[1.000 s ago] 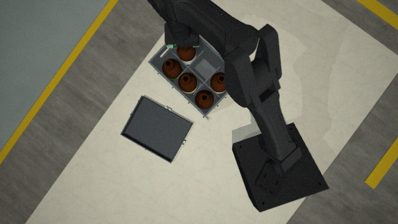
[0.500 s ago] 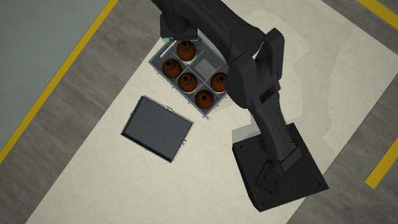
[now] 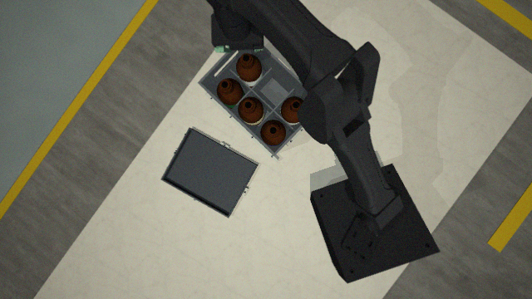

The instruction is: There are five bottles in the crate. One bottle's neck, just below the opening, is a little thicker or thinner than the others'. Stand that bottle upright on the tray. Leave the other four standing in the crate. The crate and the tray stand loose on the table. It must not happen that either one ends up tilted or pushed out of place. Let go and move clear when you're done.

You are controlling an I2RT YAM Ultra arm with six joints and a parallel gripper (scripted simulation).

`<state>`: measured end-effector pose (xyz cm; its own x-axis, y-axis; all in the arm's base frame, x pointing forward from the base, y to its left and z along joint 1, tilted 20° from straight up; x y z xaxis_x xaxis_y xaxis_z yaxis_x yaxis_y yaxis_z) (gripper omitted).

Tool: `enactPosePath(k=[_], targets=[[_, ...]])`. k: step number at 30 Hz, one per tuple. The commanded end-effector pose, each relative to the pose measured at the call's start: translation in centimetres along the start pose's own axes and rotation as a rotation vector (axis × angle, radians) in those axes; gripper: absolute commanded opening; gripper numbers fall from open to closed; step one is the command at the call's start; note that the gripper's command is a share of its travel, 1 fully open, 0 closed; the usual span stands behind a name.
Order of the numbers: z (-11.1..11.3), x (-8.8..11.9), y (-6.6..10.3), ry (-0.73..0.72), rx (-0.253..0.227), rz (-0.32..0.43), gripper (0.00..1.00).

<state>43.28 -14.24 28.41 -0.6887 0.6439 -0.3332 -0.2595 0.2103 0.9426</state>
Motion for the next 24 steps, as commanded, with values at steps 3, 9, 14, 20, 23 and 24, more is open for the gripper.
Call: enactPosePath(k=[3,9,14,20,23,24], targets=[[0.26,-0.15,2.72,0.006,-0.018,-0.058,0.61],[0.26,-0.17,2.7,0.006,-0.018,-0.058,0.61],[0.26,-0.17,2.7,0.006,-0.018,-0.058,0.61],[0.26,-0.17,2.69,0.006,-0.018,-0.058,0.0],[0.26,-0.17,2.69,0.006,-0.018,-0.058,0.0],[0.26,-0.17,2.69,0.006,-0.018,-0.058,0.0]])
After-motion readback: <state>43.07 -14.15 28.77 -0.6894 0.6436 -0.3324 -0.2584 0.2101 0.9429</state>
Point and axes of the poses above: the point where the finger pads meet when closed, its own y axis back along the fingers, its own z axis across the jaws, x = y × z, the point moved 7 cm from there along y, back along the fingers, and after that the axes turned 14 degrees about y, right-handed, at the moved point
